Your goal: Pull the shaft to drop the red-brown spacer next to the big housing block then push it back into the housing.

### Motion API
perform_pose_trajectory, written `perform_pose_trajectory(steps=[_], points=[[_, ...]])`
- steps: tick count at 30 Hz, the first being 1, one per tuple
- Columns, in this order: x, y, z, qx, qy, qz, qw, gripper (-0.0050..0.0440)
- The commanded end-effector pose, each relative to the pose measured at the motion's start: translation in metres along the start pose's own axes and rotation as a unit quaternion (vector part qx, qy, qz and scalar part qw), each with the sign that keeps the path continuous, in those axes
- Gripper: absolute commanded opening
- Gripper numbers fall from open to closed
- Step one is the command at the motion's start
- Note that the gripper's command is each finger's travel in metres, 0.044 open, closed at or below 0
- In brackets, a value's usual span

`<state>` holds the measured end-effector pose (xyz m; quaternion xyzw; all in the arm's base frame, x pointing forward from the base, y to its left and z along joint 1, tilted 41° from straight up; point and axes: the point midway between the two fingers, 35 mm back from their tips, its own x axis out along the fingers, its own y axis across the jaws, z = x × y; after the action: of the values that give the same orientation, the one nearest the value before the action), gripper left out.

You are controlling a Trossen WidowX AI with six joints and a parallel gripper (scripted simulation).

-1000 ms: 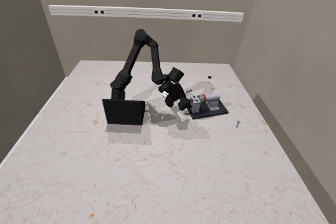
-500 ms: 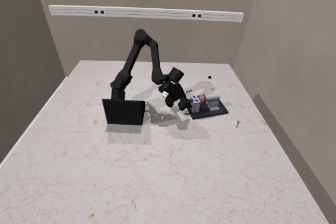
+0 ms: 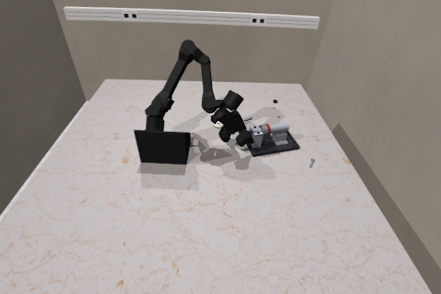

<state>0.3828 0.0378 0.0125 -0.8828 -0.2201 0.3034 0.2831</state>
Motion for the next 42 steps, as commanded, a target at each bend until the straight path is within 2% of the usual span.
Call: perform_pose_trajectory(steps=[1,2,8,10,17,27,39,42], points=[[0.0038,-0.0002,-0.0081,-0.004,0.009,0.000,1.000,0.0440],[0.0037,-0.0001,-0.0082,-0.004,0.010,0.000,1.000,0.0440],[0.0006,-0.0017,-0.0069,-0.006,0.008,-0.001,1.000,0.0296],[0.0006,-0.0017,-0.0069,-0.006,0.008,-0.001,1.000,0.0296],[0.0006,-0.0017,-0.0069,-0.006,0.008,-0.001,1.000,0.0128],[0.0006,-0.0017,-0.0069,-0.006,0.008,-0.001,1.000,0.0081],[0.0001,-0.0020,-0.0054,-0.005,0.007,-0.002,1.000,0.0000],[-0.0018,-0.0015,-0.0029,-0.002,0.007,-0.002,1.000,-0.0001]])
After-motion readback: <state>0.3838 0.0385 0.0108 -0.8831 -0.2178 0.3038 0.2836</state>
